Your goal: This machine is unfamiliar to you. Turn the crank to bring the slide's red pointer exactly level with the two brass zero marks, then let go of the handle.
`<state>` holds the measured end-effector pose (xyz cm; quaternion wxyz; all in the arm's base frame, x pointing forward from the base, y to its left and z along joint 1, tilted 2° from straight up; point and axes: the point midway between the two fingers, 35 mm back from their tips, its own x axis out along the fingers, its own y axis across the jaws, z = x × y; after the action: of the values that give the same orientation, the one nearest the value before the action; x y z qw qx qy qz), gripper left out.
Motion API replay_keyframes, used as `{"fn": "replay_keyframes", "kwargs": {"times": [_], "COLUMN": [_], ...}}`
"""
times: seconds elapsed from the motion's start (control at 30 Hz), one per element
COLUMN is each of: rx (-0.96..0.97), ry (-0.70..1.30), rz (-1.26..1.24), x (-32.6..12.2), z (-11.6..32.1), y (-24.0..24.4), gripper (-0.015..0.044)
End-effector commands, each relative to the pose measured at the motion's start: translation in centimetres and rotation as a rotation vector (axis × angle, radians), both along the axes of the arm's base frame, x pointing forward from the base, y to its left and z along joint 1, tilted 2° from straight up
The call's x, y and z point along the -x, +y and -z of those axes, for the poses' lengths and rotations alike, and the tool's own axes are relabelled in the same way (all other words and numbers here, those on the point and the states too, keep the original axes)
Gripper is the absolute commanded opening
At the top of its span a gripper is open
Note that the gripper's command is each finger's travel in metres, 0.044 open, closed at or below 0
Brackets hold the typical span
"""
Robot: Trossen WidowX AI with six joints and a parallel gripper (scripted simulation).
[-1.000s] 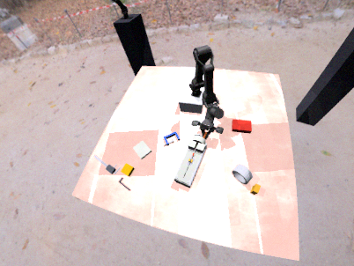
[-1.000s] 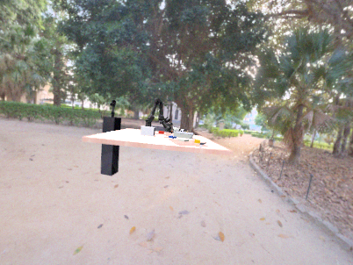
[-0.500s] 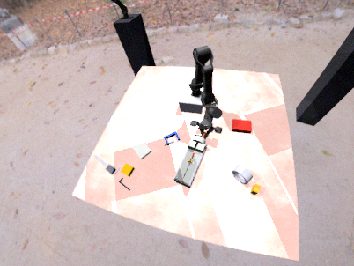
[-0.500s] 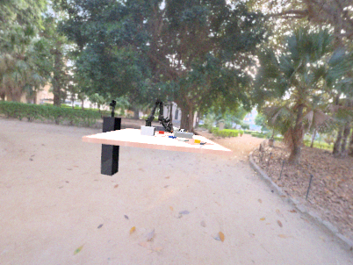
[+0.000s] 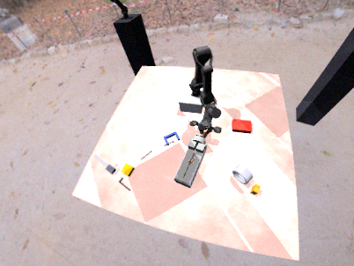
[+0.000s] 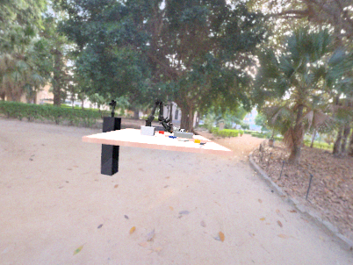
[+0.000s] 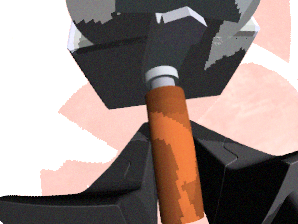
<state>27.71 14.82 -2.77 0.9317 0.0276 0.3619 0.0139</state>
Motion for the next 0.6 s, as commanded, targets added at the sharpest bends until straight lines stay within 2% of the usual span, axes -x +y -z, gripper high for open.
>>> {"fn": "replay_keyframes", "kwargs": {"times": [0.0,0.57], "rx": [0.014,0.015], "ry": [0.007,0.007], "rz": [0.020,0.020], "x": [-0.01,-0.01], "z": [0.23,0.09], "y": [-0.89,-1.32], "gripper": [0.0000,0.0000]}}
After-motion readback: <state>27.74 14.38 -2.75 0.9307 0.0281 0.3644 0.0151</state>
